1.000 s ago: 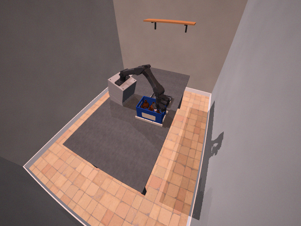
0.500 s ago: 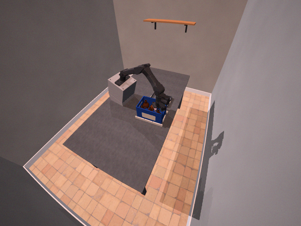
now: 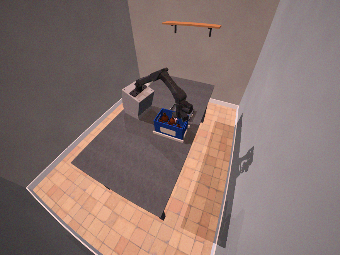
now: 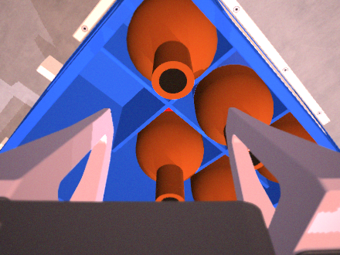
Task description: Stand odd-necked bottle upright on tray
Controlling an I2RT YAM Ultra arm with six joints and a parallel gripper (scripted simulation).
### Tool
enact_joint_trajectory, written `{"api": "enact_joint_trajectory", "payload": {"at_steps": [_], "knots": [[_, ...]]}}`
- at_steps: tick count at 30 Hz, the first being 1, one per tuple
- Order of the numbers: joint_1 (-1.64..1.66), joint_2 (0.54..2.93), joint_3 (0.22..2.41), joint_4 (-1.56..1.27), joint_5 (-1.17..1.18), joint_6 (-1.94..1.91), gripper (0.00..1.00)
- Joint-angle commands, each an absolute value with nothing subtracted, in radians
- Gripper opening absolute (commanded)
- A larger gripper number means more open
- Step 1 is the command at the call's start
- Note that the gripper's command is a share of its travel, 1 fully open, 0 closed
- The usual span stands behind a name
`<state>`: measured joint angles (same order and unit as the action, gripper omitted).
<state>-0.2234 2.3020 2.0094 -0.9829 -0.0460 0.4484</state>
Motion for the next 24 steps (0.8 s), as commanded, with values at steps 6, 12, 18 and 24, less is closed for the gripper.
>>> {"api": "enact_joint_trajectory", "payload": {"at_steps": [6,12,18,24], "knots": [[-0.239,2.240,2.061,-1.046,-0.048,0.443,0.61],[-0.240,2.235,2.066,-1.056,-0.048,0.443,0.61],[-0.240,2.234,2.065,-1.057,-0.048,0.443,0.61],[-0.240,2.234,2.065,-1.057,-0.048,0.443,0.61]]}}
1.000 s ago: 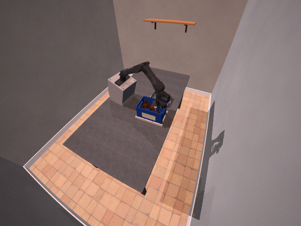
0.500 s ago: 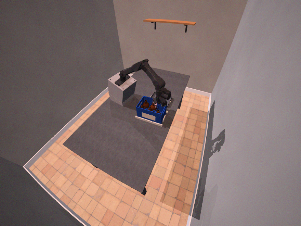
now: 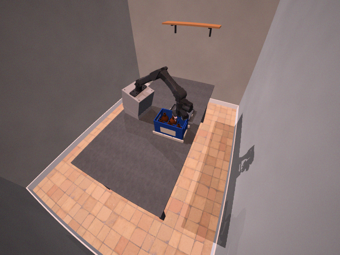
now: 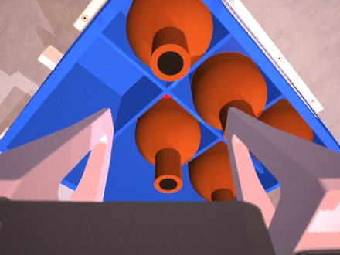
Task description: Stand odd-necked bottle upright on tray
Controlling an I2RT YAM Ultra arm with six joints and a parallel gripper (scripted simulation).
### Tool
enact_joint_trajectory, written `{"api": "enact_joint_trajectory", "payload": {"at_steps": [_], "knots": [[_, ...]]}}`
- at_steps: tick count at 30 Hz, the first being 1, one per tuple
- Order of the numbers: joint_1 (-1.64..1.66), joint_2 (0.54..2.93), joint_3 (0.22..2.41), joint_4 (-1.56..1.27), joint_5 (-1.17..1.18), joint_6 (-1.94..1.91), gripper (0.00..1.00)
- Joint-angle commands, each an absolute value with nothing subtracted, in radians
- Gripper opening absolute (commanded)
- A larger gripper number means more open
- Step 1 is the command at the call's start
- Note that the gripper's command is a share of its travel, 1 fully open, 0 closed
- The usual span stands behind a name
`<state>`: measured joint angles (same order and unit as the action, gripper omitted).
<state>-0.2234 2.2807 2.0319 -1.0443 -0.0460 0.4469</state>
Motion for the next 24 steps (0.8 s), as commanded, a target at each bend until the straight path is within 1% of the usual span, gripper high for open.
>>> {"api": "enact_joint_trajectory", "payload": {"at_steps": [1,2,24], "knots": [[-0.240,2.234,2.065,-1.057,-0.048,0.443,0.61],[-0.240,2.234,2.065,-1.057,-0.048,0.443,0.00],[-0.240,2.234,2.065,-1.057,-0.048,0.443,0.00]]}}
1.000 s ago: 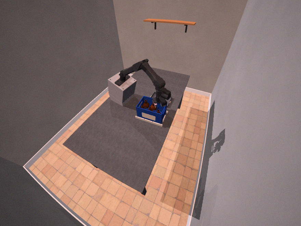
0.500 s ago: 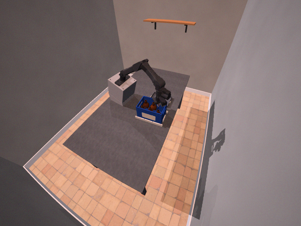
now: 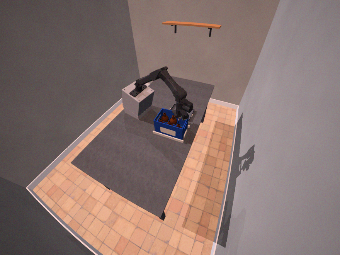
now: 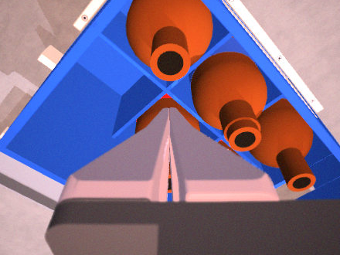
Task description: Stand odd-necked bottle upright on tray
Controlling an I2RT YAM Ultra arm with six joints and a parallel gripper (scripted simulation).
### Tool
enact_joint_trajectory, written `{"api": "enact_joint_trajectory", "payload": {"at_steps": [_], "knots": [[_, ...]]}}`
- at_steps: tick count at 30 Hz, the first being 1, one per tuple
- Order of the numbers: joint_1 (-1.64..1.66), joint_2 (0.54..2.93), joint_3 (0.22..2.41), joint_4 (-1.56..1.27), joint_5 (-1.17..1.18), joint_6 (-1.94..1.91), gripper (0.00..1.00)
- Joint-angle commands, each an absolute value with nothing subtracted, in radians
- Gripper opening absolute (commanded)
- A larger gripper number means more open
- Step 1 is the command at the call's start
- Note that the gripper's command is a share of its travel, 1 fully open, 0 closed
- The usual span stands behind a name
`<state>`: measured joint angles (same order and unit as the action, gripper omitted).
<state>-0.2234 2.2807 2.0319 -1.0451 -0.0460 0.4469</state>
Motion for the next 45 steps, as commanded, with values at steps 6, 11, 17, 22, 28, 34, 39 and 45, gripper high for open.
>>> {"api": "enact_joint_trajectory", "payload": {"at_steps": [6,11,17,22,28,34,39,45], "knots": [[-0.240,2.234,2.065,-1.057,-0.048,0.443,0.00],[-0.240,2.234,2.065,-1.057,-0.048,0.443,0.00],[-0.240,2.234,2.065,-1.057,-0.048,0.443,0.00],[-0.240,2.234,2.065,-1.057,-0.048,0.443,0.00],[-0.123,2.188,1.936,-0.998,-0.017,0.543,0.00],[-0.030,2.139,1.848,-0.956,0.010,0.632,0.00],[-0.027,2.135,1.843,-0.950,0.015,0.635,0.00],[-0.027,2.135,1.841,-0.947,0.017,0.636,0.00]]}}
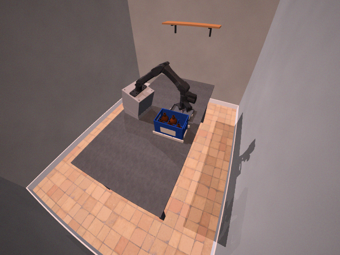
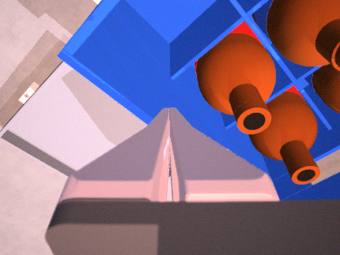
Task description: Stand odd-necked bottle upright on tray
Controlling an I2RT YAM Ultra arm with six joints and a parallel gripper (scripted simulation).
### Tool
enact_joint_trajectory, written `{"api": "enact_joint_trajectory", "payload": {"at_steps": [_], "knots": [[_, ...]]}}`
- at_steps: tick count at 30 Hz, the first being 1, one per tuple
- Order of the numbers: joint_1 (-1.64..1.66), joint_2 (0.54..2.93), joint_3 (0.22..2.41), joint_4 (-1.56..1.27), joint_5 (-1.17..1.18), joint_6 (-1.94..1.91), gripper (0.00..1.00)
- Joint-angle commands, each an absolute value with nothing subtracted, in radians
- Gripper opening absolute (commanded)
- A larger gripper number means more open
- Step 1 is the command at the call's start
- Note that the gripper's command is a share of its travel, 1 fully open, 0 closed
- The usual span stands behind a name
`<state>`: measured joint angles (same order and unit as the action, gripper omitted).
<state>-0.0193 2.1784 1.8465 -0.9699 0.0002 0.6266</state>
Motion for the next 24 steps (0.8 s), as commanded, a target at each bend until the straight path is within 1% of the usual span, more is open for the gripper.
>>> {"api": "enact_joint_trajectory", "payload": {"at_steps": [1,11,12,24], "knots": [[-0.027,2.135,1.841,-0.947,0.017,0.636,0.00],[-0.027,2.135,1.841,-0.946,0.017,0.636,0.00],[-0.046,2.129,1.875,-0.944,0.019,0.627,0.61],[-0.034,2.130,1.877,-0.944,0.017,0.628,0.61]]}}
